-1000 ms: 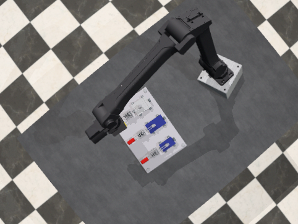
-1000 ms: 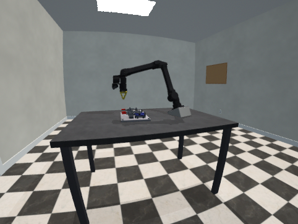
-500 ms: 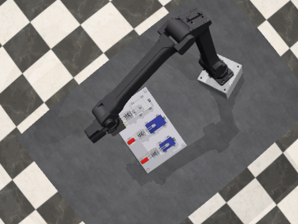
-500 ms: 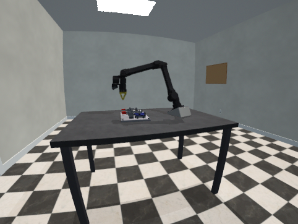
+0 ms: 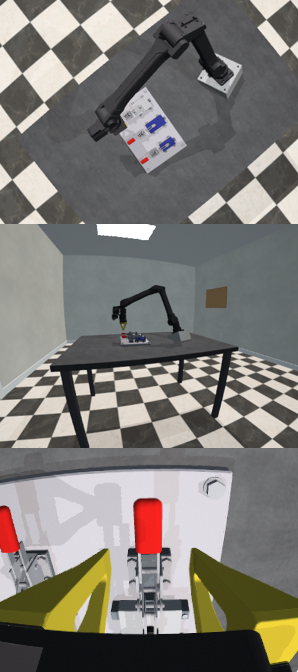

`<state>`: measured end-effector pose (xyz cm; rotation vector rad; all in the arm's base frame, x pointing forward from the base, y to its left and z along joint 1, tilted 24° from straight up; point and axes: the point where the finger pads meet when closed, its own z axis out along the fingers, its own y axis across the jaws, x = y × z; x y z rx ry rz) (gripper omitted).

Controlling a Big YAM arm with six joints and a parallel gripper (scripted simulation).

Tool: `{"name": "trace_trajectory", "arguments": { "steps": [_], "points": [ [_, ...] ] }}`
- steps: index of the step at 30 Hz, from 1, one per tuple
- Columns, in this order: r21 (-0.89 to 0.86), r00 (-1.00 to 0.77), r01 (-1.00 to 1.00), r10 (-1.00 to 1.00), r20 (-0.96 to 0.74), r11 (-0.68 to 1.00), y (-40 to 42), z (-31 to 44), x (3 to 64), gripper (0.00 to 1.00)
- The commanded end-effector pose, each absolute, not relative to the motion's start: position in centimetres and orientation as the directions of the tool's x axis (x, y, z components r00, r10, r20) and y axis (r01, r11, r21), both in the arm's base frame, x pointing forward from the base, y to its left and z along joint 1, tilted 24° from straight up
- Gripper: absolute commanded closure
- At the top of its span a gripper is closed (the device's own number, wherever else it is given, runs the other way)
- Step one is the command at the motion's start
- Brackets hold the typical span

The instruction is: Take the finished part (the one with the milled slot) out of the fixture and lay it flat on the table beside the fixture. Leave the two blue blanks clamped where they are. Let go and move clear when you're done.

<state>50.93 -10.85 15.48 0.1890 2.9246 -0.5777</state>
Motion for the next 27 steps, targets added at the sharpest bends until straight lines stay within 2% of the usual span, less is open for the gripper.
{"name": "trace_trajectory", "arguments": {
  "steps": [1,27],
  "points": [
    [-0.370,-0.983,0.142,0.088,-0.159,0.918,-11.8,13.8,51.3,0.55],
    [-0.370,-0.986,0.137,0.090,-0.142,0.919,-12.4,12.0,51.1,0.55]
  ]
}}
